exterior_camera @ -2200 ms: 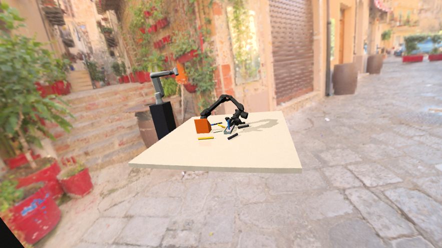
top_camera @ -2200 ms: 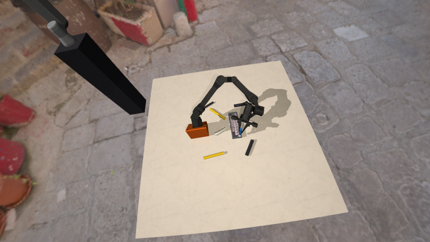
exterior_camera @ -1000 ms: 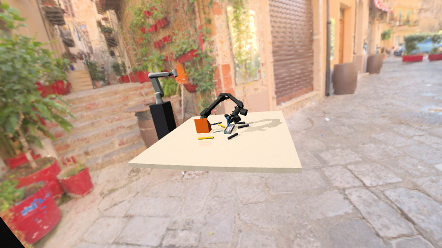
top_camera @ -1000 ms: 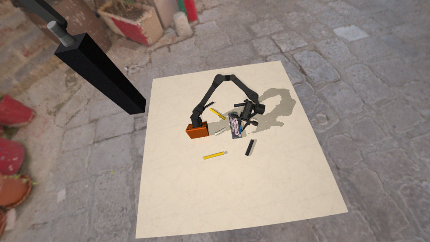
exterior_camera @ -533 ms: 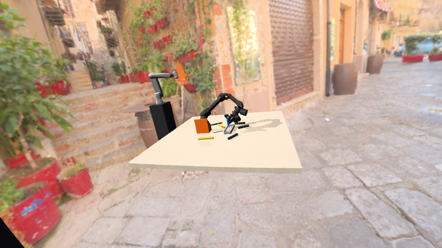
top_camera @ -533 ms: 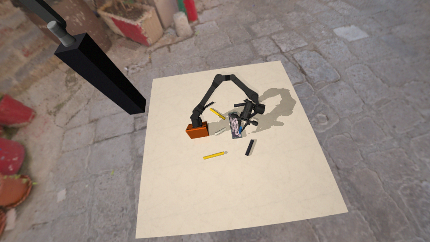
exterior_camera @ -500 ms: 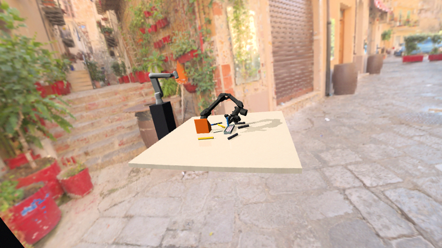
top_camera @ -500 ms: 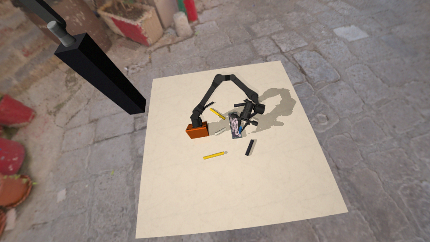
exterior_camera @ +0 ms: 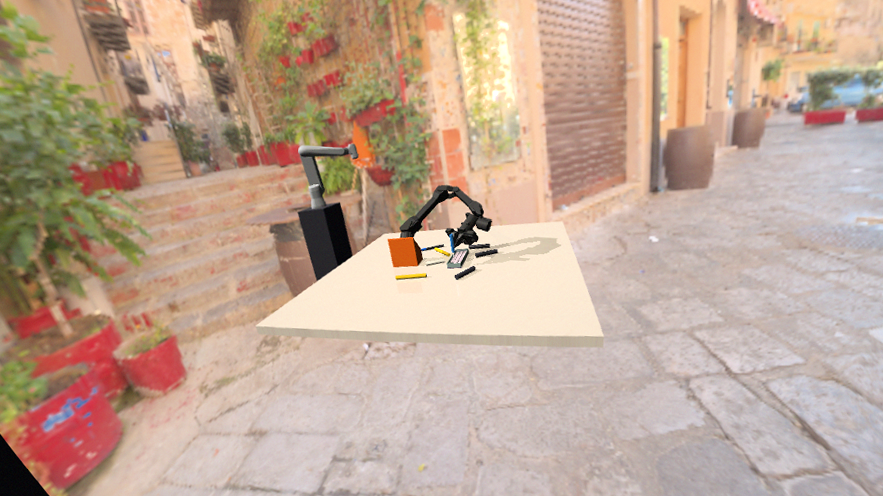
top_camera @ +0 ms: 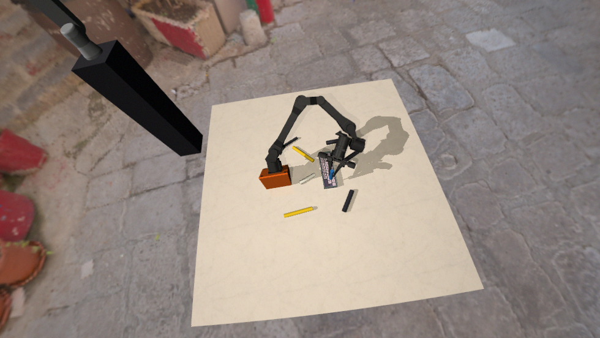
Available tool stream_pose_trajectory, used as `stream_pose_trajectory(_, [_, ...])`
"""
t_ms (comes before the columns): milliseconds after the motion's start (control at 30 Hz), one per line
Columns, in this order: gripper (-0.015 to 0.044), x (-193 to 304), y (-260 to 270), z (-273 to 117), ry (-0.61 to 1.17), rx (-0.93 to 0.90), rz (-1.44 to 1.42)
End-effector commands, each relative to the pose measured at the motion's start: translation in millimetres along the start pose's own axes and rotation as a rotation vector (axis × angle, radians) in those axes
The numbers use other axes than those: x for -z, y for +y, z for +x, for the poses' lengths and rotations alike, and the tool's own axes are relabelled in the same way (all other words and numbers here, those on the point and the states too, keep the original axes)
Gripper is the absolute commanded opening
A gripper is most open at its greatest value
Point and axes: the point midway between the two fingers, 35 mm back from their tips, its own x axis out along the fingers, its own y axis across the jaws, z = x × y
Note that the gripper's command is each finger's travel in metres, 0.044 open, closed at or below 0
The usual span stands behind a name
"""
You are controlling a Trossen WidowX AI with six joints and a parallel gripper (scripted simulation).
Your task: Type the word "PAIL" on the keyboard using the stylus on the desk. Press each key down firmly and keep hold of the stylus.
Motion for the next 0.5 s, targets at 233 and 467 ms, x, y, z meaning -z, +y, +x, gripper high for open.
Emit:
stream_pose_trajectory(233, [0.0, -13.3, 2.6, 6.8, -0.002, -0.002, 0.0])
stream_pose_trajectory(467, [0.0081, -16.1, 2.7, 8.0, -0.002, -0.002, 0.0])
